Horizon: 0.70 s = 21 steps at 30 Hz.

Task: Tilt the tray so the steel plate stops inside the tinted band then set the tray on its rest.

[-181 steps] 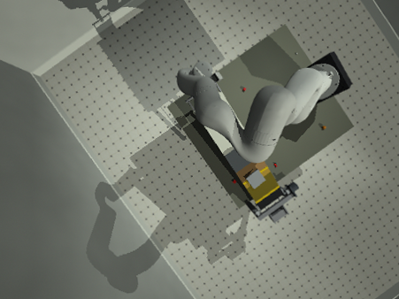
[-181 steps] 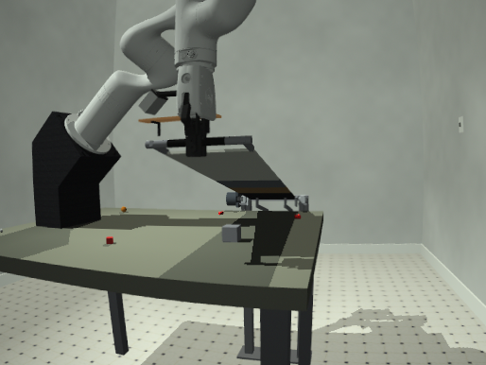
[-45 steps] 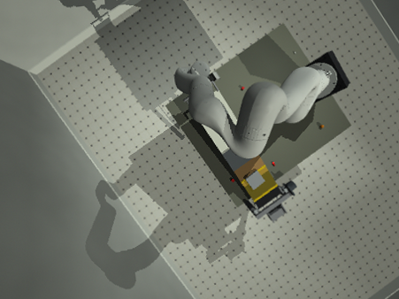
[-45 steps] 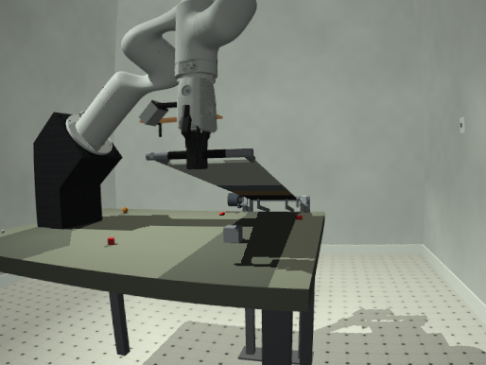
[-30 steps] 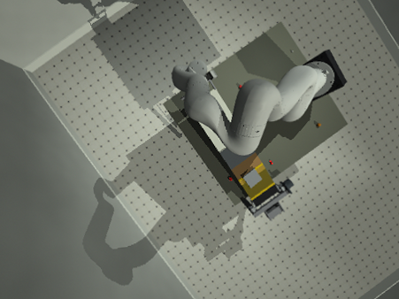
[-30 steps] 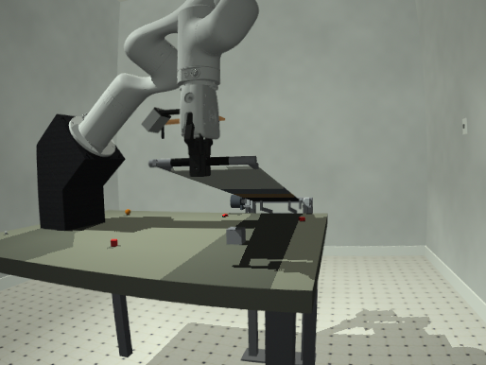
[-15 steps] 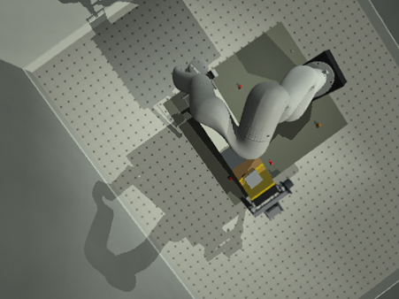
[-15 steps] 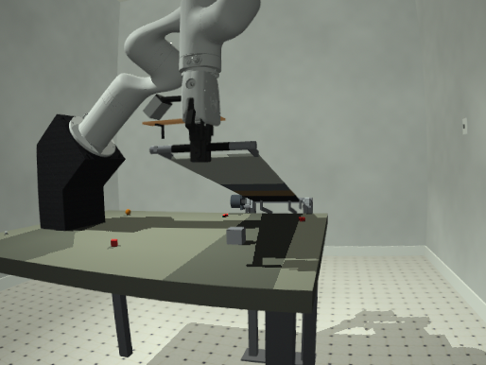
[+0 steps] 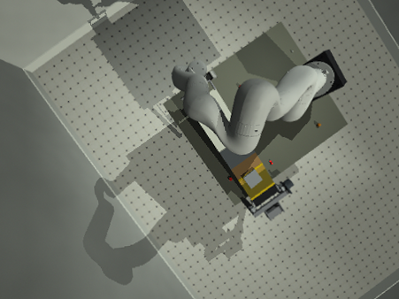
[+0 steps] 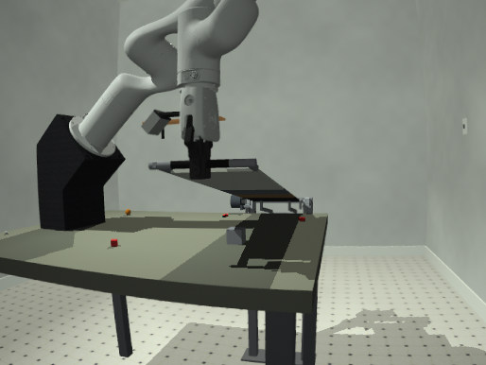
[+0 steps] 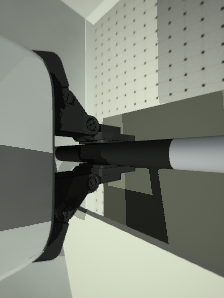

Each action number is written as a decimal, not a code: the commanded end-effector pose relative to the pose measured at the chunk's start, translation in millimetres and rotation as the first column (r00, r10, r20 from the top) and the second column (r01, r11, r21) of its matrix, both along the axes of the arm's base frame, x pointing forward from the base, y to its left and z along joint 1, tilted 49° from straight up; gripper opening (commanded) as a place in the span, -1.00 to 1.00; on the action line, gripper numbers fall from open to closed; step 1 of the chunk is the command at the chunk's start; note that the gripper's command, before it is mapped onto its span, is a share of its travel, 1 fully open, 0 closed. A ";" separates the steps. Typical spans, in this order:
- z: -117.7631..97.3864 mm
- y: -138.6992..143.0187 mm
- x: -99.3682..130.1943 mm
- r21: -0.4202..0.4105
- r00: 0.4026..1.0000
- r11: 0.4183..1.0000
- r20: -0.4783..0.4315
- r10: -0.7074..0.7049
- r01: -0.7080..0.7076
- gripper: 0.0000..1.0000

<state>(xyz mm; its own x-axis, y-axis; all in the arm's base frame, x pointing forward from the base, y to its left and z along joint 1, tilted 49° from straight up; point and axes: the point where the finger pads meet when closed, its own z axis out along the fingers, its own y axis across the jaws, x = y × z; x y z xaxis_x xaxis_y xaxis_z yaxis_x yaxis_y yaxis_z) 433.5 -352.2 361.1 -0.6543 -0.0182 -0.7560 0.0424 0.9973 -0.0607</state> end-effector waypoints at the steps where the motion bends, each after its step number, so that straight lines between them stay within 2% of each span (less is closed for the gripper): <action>1: -0.3 -0.8 1.2 -0.001 1.000 1.000 0.001 0.000 0.000 -1.00; 6: -1.1 -1.1 2.1 -0.001 1.000 1.000 0.001 0.000 0.000 -1.00; 8: 12.6 4.7 -13.9 -0.001 1.000 1.000 0.001 0.000 0.000 -1.00; 11: 44.9 20.4 -51.7 -0.001 1.000 1.000 0.001 0.000 0.000 -1.00; 12: 48.1 22.1 -55.4 -0.001 1.000 1.000 0.001 0.000 0.000 -1.00; 14: 36.3 15.9 -41.7 -0.001 1.000 1.000 0.001 0.000 0.000 -1.00; 17: 3.9 0.9 -3.7 -0.001 1.000 1.000 0.001 0.000 0.000 -1.00; 21: 0.7 -0.4 0.1 -0.001 1.000 1.000 0.001 0.000 0.000 -1.00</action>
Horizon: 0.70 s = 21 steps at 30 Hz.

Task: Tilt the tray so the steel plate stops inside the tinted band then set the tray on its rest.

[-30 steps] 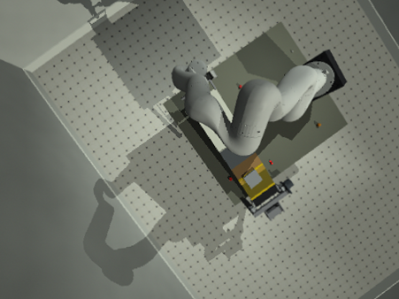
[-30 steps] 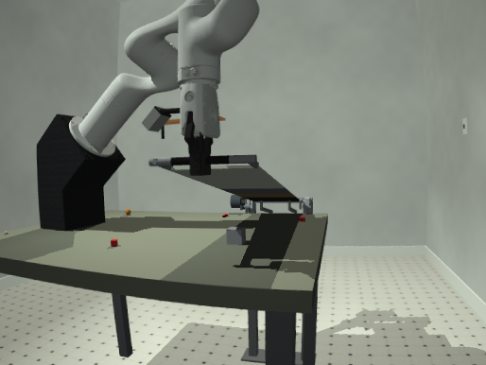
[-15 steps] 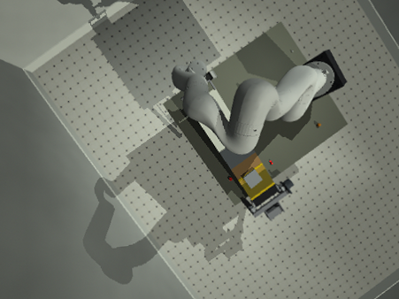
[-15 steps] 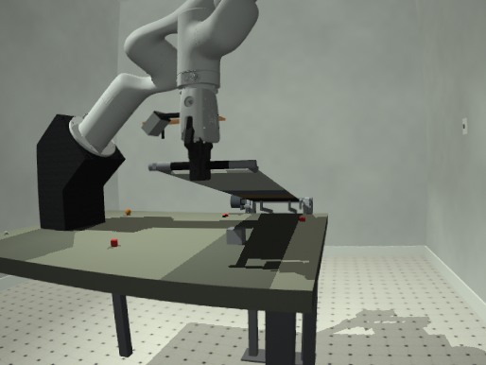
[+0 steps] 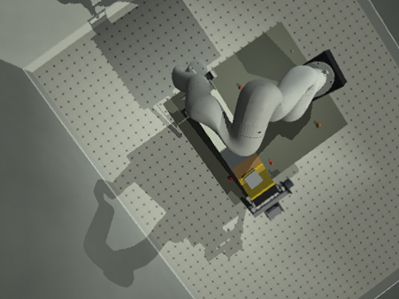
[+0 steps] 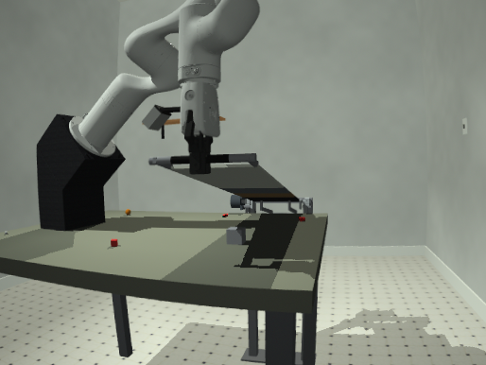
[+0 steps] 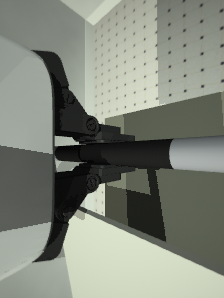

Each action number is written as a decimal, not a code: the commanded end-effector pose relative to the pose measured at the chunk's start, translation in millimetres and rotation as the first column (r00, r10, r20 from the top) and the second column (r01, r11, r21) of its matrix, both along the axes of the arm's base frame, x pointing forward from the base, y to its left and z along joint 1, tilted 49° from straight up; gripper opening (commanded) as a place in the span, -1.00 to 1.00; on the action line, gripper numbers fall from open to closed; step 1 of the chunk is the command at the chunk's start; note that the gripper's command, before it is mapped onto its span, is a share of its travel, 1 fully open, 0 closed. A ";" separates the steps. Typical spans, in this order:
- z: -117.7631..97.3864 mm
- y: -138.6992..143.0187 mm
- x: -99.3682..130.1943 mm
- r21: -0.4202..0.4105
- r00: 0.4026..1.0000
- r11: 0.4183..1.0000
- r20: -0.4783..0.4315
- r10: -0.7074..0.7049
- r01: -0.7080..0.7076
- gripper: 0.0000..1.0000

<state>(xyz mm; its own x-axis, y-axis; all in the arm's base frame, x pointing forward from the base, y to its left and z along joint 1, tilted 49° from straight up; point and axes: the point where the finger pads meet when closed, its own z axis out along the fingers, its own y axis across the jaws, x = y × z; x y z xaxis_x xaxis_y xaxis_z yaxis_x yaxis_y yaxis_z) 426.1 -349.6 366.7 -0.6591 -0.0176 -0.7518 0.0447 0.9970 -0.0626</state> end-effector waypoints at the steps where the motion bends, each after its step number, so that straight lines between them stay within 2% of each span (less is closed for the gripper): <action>1: -5.0 -2.9 7.4 0.001 1.000 1.000 0.007 0.002 -0.002 -1.00; 19: -10.4 -5.1 13.8 0.001 1.000 1.000 0.007 0.002 -0.002 -1.00; 21: 3.4 0.6 -2.4 0.001 1.000 1.000 0.007 0.002 -0.002 -1.00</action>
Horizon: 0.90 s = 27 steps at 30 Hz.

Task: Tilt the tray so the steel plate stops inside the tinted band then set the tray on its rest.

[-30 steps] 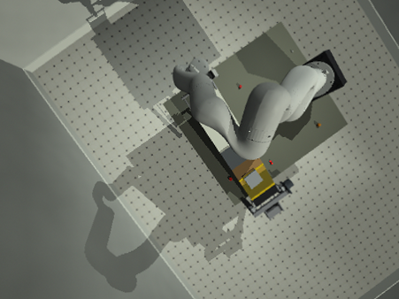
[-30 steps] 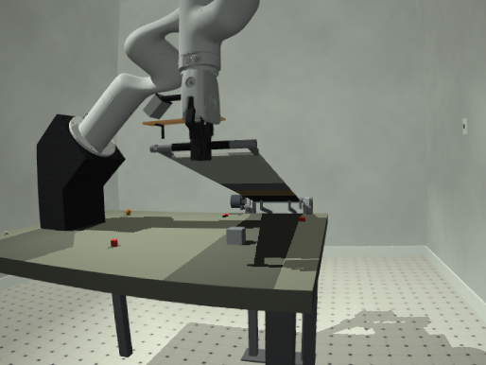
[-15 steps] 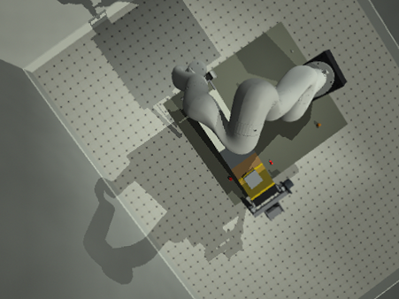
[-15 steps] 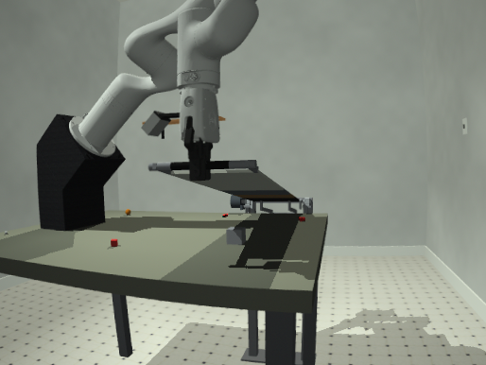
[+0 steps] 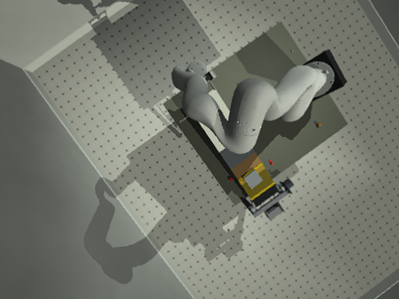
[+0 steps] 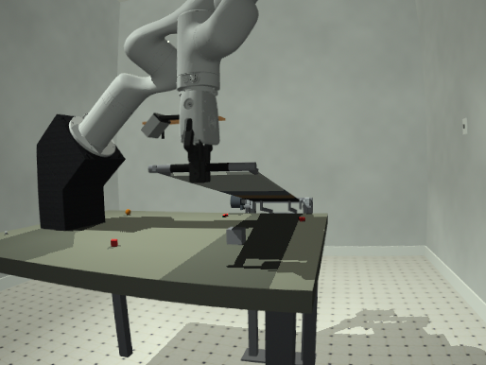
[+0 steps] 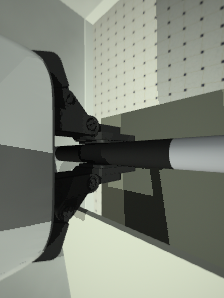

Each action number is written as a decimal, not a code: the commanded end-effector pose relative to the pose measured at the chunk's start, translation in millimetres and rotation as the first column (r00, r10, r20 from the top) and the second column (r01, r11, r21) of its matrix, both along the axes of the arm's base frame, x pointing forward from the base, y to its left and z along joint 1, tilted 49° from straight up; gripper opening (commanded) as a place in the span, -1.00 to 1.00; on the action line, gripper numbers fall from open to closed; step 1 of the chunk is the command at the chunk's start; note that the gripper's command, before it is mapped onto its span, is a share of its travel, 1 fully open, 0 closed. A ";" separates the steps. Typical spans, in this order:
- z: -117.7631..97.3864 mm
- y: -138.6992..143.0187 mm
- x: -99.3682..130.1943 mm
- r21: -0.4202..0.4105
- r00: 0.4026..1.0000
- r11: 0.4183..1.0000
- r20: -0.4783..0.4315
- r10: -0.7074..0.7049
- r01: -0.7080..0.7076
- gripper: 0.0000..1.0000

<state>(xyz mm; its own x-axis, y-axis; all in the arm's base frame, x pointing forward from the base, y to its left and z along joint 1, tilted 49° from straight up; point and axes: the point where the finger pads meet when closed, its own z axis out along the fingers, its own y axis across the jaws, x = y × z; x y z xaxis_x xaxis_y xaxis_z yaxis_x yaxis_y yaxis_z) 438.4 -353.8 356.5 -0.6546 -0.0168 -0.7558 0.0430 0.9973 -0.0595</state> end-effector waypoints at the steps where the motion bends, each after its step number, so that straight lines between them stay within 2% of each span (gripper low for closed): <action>1: 25.6 10.1 -28.6 -0.002 1.000 1.000 0.001 0.000 0.000 -1.00; 3: 46.0 20.3 -52.5 -0.002 1.000 1.000 0.001 0.000 0.000 -1.00; 4: 49.1 21.9 -56.2 -0.002 1.000 1.000 0.001 0.000 0.000 -1.00; 5: 46.0 20.3 -52.5 -0.002 1.000 1.000 0.001 0.000 0.000 -1.00; 8: 13.6 4.8 -14.7 -0.002 1.000 1.000 0.001 0.000 0.000 -1.00; 10: 1.7 -0.1 -0.6 -0.002 1.000 1.000 0.001 0.000 0.000 -1.00; 27: -2.9 -1.9 4.7 -0.002 1.000 1.000 0.001 0.000 0.000 -1.00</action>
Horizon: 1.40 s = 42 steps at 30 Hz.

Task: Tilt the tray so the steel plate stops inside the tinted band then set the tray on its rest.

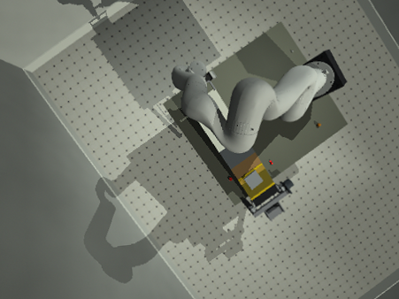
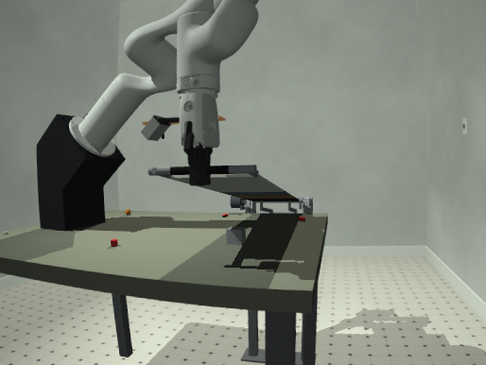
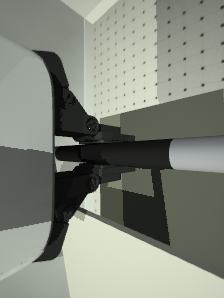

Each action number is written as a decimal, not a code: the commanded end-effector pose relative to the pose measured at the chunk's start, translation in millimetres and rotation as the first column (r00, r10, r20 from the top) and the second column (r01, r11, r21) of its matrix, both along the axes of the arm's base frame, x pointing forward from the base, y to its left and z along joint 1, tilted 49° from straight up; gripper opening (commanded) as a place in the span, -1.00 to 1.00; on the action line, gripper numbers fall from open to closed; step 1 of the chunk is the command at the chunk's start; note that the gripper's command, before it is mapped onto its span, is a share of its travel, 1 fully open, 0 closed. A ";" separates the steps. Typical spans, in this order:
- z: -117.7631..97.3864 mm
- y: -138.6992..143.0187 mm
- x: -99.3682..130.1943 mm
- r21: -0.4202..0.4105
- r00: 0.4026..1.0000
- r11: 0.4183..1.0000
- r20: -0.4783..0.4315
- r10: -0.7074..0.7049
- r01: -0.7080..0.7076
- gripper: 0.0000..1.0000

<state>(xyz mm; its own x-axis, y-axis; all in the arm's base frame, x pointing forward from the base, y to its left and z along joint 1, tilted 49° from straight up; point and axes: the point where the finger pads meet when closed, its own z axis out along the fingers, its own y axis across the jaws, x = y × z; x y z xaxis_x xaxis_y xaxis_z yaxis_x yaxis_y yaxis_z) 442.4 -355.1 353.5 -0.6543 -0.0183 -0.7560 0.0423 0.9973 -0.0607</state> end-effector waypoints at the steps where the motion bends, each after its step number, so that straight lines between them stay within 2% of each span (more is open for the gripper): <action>1: -0.1 -0.7 0.9 -0.001 1.000 1.000 0.001 -0.001 0.001 -1.00; 5: -0.5 -0.9 1.4 -0.001 1.000 1.000 0.001 -0.001 0.001 -1.00; 7: 13.4 4.7 -14.8 -0.001 1.000 1.000 0.001 -0.001 0.001 -1.00; 10: 45.8 19.8 -52.7 -0.001 1.000 1.000 0.001 -0.001 0.001 -1.00; 11: 48.9 21.5 -56.4 -0.001 1.000 1.000 0.001 -0.001 0.001 -1.00; 13: 37.1 15.5 -42.6 -0.001 1.000 1.000 0.001 -0.001 0.001 -1.00; 16: 4.6 1.1 -4.5 -0.001 1.000 1.000 0.001 -0.001 0.001 -1.00; 23: 2.7 0.4 -2.3 -0.001 1.000 1.000 0.001 -0.001 0.001 -1.00; 26: 35.3 14.6 -40.5 -0.001 1.000 1.000 0.001 -0.001 0.001 -1.00; 28: 47.1 20.5 -54.3 -0.001 1.000 1.000 0.001 -0.001 0.001 -1.00; 30: 35.3 14.6 -40.5 -0.001 1.000 1.000 0.001 -0.001 0.001 -1.00; 33: 2.7 0.4 -2.3 -0.001 1.000 1.000 0.001 -0.001 0.001 -1.00; 42: -7.4 -3.4 9.5 -0.001 1.000 1.000 0.001 -0.001 0.001 -1.00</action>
